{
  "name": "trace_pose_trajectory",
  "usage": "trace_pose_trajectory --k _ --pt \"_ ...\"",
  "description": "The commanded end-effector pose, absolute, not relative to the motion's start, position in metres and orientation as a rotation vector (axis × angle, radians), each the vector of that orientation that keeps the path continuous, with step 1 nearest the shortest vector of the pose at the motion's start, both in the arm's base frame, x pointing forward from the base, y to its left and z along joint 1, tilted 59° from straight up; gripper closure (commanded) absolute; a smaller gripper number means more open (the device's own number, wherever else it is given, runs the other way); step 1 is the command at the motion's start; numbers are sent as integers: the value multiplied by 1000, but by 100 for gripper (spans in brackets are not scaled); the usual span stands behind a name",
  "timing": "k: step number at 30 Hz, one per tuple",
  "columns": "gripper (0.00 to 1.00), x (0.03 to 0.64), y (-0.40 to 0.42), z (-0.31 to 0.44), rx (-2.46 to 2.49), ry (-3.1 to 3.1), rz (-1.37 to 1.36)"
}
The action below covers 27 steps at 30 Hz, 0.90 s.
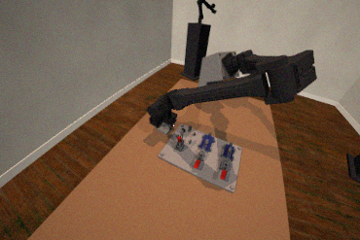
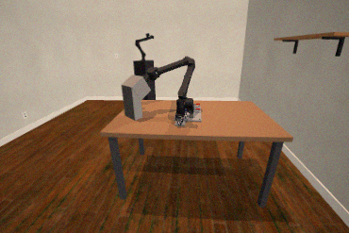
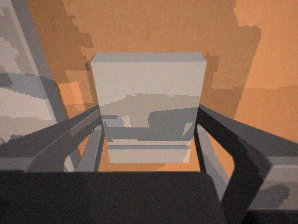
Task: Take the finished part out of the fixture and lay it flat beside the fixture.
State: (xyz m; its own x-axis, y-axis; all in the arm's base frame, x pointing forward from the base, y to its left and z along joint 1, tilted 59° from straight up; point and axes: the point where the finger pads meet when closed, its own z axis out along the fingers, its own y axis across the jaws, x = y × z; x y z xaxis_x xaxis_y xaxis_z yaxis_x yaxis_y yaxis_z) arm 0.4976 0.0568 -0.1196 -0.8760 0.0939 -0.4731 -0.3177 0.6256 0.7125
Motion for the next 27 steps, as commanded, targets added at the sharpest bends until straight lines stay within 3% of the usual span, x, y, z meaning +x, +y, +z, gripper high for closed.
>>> trace_pose_trajectory --k 1,16,17,27 --pt "100 500 54 -114 -183 2372 1160" --pt "100 502 53 -111 -185 2367 1156" --pt "15 502 52 -111 -186 2365 1155" --pt "15 503 52 -111 -184 2365 1154"
